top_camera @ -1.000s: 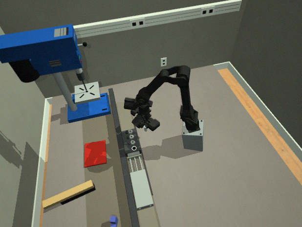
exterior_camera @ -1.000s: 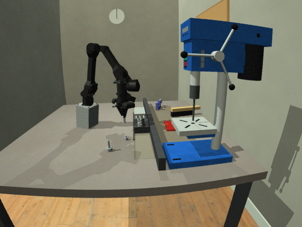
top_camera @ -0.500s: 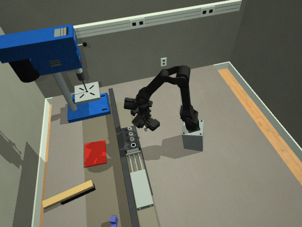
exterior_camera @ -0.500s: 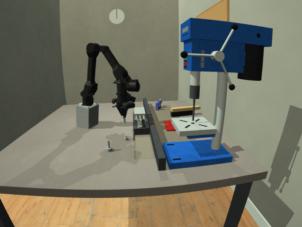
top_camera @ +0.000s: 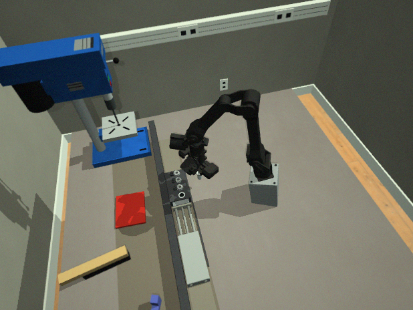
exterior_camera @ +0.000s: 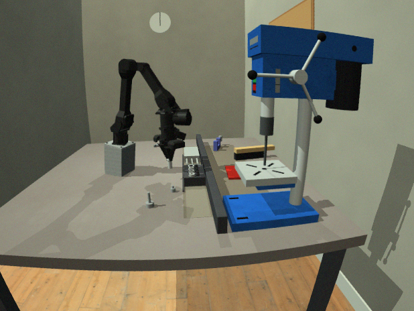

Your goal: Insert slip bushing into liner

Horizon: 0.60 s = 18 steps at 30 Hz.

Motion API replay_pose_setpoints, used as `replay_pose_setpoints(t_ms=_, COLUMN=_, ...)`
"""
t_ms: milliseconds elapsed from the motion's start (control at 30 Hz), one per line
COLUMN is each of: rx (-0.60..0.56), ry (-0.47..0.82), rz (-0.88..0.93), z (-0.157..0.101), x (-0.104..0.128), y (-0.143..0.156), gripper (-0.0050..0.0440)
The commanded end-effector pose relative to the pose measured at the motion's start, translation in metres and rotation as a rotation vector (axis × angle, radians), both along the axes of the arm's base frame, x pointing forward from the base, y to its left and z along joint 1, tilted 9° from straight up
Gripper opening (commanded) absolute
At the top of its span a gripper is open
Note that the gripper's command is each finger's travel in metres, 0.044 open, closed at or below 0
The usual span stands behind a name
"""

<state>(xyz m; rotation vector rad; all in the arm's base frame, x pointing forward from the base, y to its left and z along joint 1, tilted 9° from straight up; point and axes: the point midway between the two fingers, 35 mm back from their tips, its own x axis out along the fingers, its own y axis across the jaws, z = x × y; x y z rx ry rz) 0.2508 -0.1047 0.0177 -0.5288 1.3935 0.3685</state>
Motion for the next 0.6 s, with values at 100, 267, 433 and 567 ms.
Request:
replay_pose_setpoints(t_ms=100, rx=-0.004, ry=-0.010, rz=0.000, z=0.0023, x=0.0019, y=-0.0008, gripper=-0.0050)
replay_pose_setpoints(t_ms=267, rx=-0.004, ry=-0.010, rz=0.000, z=0.0023, x=0.0019, y=-0.0008, gripper=-0.0050)
replay_pose_setpoints(t_ms=433, rx=0.001, ry=0.003, rz=0.000, z=-0.0011, x=0.0014, y=-0.0002, gripper=-0.0050)
replay_pose_setpoints(t_ms=567, rx=-0.009, ry=-0.015, rz=-0.002, z=0.0054, x=0.0082, y=0.0020, gripper=-0.0050)
